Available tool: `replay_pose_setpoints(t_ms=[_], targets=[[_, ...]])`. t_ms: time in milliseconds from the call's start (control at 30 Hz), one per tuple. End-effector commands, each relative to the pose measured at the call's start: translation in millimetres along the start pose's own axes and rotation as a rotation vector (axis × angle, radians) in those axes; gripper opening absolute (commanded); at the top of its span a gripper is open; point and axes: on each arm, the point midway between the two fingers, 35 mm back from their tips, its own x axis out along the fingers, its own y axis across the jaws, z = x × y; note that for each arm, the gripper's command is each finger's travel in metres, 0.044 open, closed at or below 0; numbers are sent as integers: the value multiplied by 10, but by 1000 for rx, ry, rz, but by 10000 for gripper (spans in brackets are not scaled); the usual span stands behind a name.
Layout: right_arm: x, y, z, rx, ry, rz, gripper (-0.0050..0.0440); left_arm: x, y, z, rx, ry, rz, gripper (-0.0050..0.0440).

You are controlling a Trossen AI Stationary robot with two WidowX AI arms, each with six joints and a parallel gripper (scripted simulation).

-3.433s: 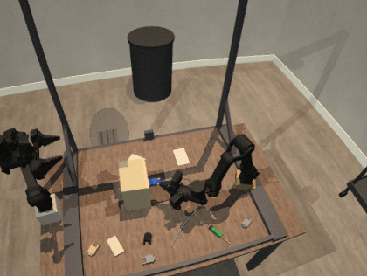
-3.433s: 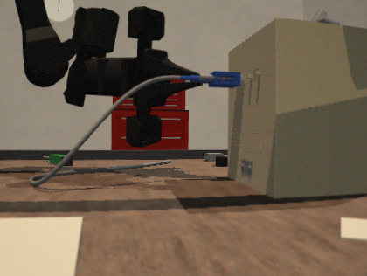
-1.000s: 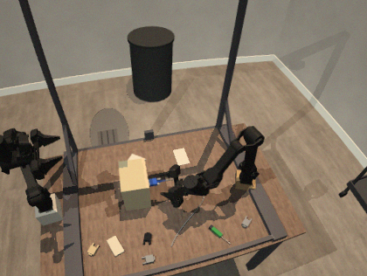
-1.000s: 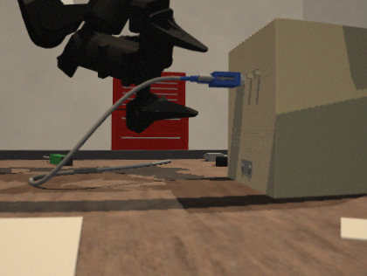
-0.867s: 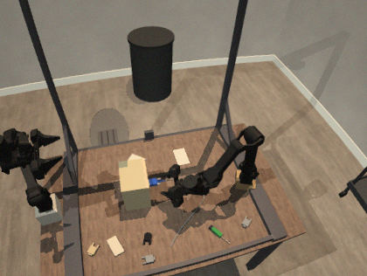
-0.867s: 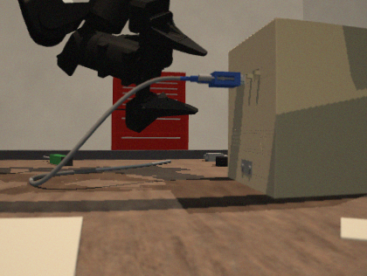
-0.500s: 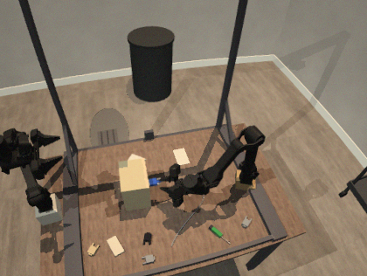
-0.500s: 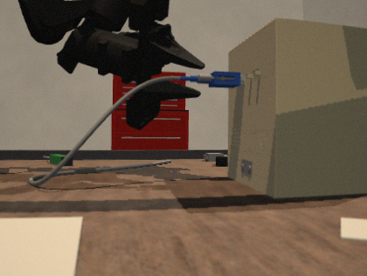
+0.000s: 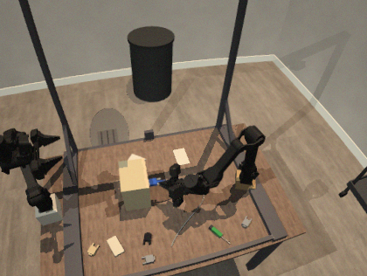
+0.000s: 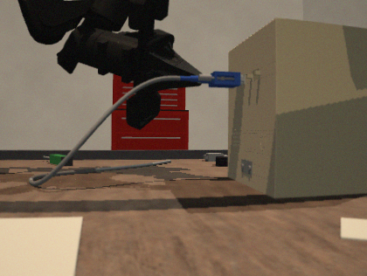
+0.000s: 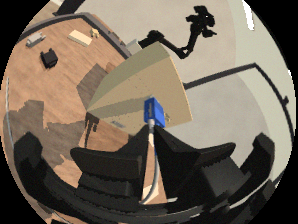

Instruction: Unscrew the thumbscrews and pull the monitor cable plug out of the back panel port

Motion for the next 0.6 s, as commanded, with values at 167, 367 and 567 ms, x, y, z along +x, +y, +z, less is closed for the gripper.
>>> replay_pose_setpoints(t_ms=[167,367,567], targets=[[-3,15,33,-7,-2,3,440,-16,-49,62,-58,-14,-65,0],[-3,15,33,-7,-2,3,440,-17,-35,59,-110,-12,-102,0],[-3,15,33,-7,-2,3,440,-13,-23,59,-153,-13,-133,0]])
